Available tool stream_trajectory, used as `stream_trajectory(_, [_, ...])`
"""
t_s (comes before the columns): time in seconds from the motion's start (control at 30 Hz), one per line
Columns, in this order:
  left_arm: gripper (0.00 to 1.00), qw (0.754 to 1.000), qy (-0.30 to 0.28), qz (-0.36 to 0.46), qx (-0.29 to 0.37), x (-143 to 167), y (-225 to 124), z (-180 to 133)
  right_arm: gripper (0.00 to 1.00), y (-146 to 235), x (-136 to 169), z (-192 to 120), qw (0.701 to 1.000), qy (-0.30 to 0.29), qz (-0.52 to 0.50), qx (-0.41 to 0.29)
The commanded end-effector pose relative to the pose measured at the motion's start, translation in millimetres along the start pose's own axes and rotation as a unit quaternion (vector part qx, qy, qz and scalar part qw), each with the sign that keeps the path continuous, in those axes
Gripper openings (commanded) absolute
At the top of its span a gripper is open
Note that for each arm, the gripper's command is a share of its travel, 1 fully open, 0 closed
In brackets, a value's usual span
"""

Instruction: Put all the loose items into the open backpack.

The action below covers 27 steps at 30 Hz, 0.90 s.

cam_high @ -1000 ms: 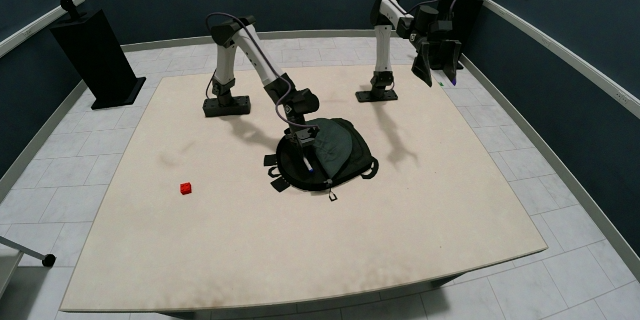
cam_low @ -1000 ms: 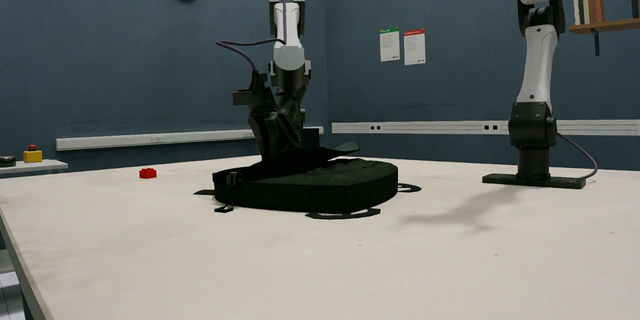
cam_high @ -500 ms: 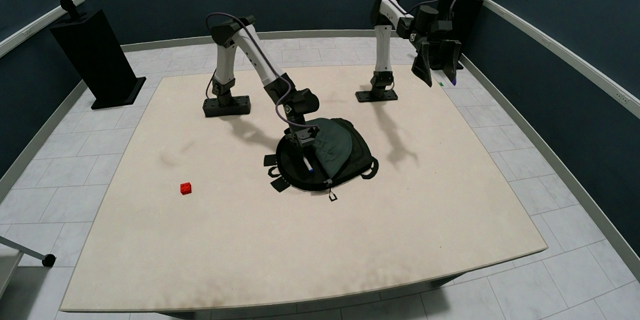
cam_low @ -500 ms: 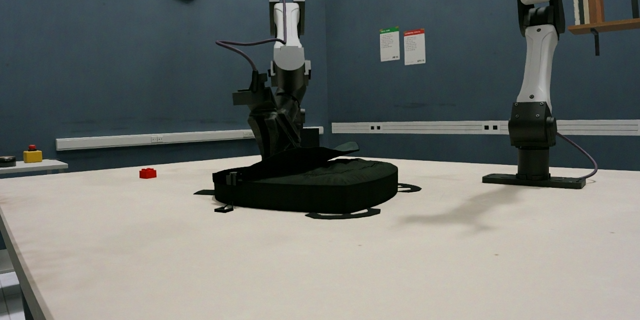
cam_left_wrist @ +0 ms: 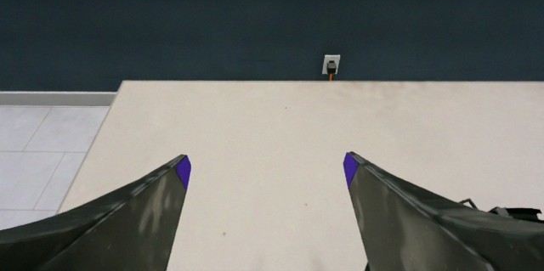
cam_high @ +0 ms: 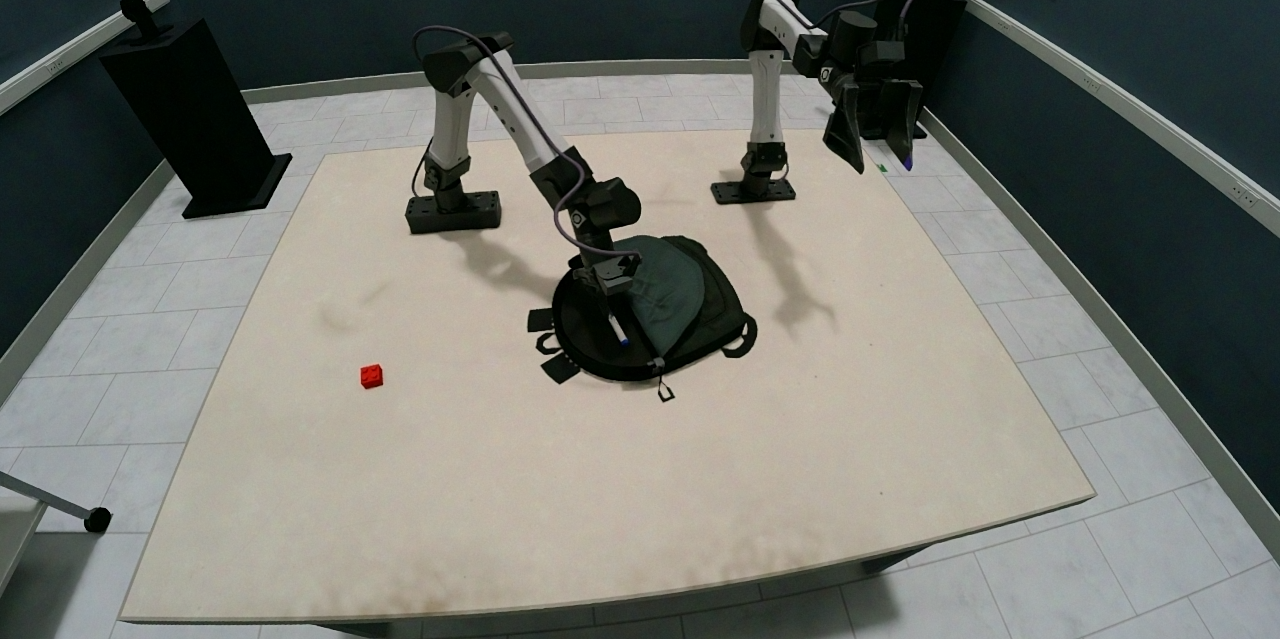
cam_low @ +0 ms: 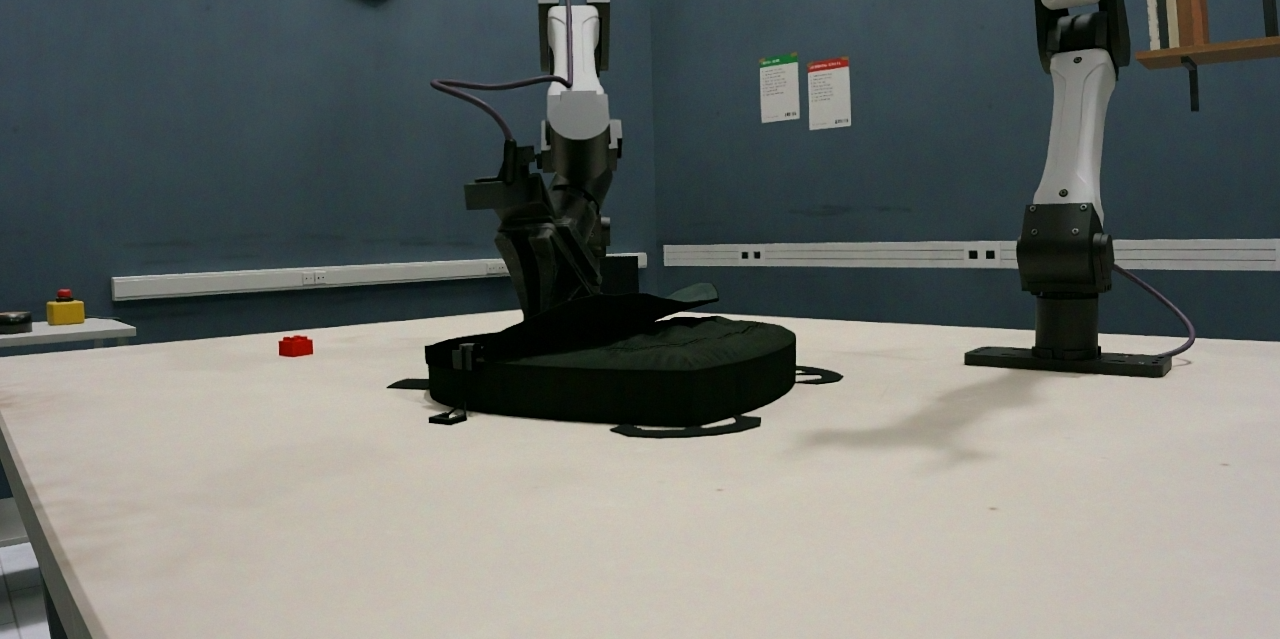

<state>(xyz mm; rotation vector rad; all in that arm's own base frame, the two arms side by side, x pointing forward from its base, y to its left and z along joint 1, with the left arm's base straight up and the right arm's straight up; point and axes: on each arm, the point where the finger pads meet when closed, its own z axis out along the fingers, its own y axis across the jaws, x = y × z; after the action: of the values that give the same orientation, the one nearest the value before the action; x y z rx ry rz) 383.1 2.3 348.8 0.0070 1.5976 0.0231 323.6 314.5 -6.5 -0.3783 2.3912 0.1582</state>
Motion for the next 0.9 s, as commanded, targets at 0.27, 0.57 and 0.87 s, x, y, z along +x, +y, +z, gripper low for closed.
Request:
stream_trajectory(0.27, [0.9,1.0,-0.009,-0.001,-0.001,-7.0,0.2,-1.1,0.17,1.8,-6.3,-2.2,1.0,-0.008,0.002,-0.003])
stream_trajectory(0.57, [0.9,1.0,-0.009,-0.001,-0.001,-7.0,0.2,-1.1,0.17,1.8,-6.3,-2.2,1.0,-0.008,0.002,-0.002])
stream_trajectory(0.87, [0.9,1.0,-0.009,-0.001,-0.001,-7.0,0.2,-1.1,0.17,1.8,-6.3,-2.2,1.0,-0.008,0.002,-0.002])
